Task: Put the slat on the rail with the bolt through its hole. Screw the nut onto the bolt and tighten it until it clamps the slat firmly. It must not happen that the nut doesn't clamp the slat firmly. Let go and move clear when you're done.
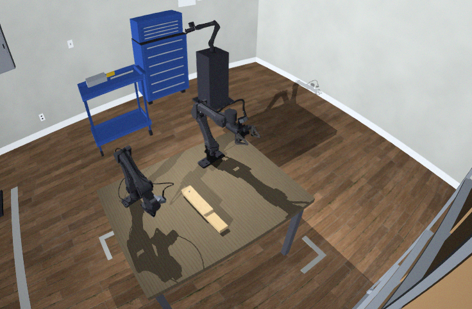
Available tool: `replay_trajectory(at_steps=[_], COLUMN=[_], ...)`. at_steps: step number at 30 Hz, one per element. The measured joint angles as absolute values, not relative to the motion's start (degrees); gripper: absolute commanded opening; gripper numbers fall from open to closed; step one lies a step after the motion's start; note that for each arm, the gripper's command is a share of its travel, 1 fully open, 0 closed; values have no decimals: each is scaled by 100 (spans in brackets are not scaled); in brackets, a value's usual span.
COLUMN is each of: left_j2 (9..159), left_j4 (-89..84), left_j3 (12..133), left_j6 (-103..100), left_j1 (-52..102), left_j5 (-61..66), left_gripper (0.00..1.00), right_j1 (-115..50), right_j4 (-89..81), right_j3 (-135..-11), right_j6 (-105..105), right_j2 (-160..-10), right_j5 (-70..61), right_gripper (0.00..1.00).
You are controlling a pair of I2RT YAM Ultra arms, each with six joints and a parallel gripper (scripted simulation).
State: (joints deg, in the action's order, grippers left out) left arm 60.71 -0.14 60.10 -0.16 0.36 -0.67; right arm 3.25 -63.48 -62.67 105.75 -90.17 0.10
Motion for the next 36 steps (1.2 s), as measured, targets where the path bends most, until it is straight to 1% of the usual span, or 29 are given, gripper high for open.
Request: replay_trajectory(at_steps=[36], left_j2=[6071], left_j4=[-14], left_j3=[6010], left_j6=[-16], left_j1=[36], left_j5=[-67], left_gripper=[100], right_j1=[-2447], right_j4=[-6648], right_j3=[-7902], right_j6=[11098], right_j2=[-10189], right_j5=[10], right_gripper=[12])
